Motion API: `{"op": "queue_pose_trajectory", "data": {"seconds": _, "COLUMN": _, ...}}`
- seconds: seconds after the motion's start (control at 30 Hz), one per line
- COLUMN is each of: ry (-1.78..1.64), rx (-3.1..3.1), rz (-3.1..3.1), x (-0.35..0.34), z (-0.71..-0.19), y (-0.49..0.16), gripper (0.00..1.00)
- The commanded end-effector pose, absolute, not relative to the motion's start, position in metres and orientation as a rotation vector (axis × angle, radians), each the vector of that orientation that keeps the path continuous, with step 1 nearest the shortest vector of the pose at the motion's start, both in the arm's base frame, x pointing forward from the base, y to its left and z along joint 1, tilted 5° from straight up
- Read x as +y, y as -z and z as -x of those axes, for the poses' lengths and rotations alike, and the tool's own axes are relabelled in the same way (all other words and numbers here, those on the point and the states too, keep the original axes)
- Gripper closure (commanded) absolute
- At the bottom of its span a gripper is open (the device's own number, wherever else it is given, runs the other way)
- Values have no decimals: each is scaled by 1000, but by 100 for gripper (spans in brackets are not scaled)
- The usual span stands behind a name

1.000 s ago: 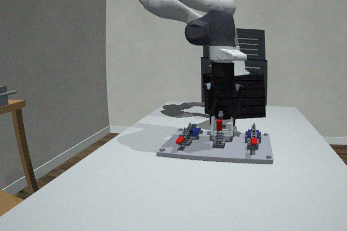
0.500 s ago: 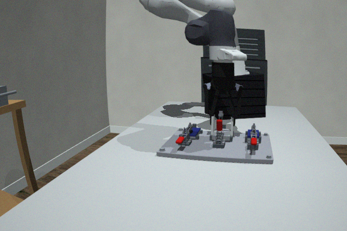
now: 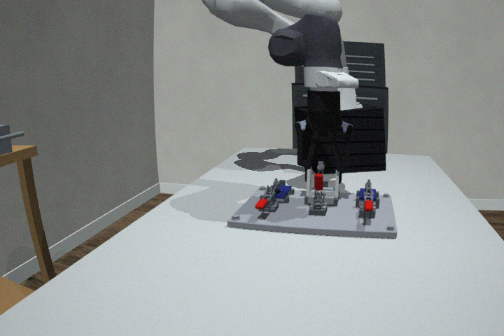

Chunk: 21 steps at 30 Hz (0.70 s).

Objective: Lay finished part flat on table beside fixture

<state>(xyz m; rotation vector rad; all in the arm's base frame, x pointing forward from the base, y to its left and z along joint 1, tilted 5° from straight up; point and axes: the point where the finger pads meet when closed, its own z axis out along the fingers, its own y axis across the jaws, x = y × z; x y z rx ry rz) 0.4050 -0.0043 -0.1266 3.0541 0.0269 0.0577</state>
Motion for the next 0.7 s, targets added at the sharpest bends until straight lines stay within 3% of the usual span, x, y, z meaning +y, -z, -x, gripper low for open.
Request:
{"op": "queue_pose_trajectory", "data": {"seconds": 0.0, "ry": -58, "rx": 20, "rz": -3054, "x": -4, "z": -405, "y": 125, "gripper": 100}}
{"op": "queue_pose_trajectory", "data": {"seconds": 0.67, "ry": -58, "rx": 20, "rz": -3054, "x": -3, "z": -404, "y": 108, "gripper": 100}}
